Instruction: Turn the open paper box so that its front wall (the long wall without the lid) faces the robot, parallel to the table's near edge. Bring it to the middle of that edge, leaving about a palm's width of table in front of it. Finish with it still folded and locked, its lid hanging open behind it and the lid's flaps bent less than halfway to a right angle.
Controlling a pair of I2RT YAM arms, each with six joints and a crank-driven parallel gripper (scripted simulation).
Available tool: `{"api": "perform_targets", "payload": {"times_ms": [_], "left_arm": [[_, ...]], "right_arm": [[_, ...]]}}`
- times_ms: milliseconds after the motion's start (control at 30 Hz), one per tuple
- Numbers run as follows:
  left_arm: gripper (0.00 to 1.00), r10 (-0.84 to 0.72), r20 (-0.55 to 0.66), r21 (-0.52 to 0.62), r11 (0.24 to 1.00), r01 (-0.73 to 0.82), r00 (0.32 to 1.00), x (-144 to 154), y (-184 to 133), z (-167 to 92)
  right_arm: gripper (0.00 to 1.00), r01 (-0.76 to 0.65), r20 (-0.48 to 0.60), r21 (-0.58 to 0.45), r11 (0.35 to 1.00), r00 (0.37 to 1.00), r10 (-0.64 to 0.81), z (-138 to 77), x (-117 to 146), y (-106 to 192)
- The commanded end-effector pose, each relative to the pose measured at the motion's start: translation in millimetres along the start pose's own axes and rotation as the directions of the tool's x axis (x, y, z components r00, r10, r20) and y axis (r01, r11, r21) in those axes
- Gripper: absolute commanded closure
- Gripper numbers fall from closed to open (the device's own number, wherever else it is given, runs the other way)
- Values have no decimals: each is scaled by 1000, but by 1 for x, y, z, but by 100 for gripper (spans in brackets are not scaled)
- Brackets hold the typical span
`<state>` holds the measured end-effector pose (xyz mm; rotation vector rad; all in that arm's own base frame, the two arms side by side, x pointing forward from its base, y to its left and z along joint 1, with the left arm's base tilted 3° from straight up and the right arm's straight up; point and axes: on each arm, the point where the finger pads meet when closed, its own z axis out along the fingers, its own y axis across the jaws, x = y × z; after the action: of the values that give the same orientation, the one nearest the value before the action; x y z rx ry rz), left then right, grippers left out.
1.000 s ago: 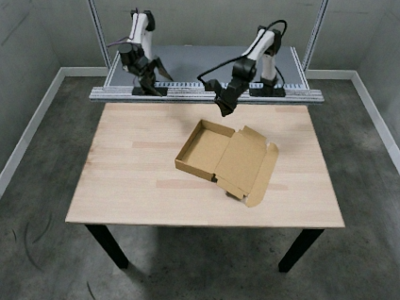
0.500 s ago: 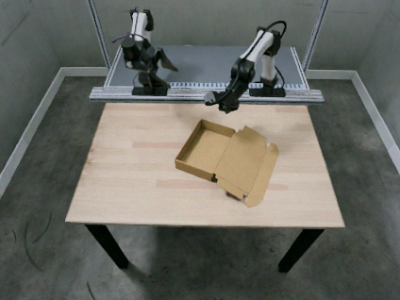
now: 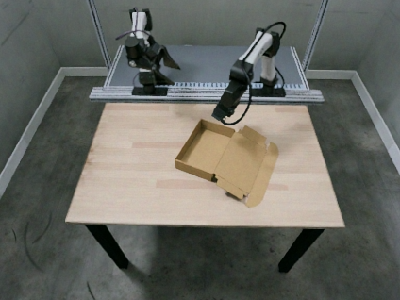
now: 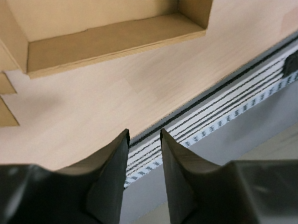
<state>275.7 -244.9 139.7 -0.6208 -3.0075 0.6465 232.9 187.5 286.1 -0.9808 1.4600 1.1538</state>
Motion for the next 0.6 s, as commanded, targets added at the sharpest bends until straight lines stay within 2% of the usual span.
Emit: {"api": "perform_targets", "payload": {"times_ms": [0, 67, 200, 400, 567], "left_arm": [[70, -295, -5, -70, 953, 294, 956, 5, 0, 8], [70, -295, -5, -70, 953, 294, 956, 5, 0, 8], [70, -486, 20, -99, 869, 485, 874, 2, -2, 12], [70, -734, 82, -125, 664, 737, 674, -6, -4, 18], [70, -871, 141, -123, 455, 882, 470, -13, -2, 24]], "right_arm": [[0, 73, -12, 4, 997, 997, -73, 1, -12, 6], [0, 73, -12, 4, 997, 997, -73, 1, -12, 6], [0, 86, -23, 11, 996, 996, -86, 3, -10, 8], [0, 94, -47, 33, 995, 995, -92, 5, -1, 8], [0, 91, -64, 54, 994, 994, -87, 7, 6, 7]]}}
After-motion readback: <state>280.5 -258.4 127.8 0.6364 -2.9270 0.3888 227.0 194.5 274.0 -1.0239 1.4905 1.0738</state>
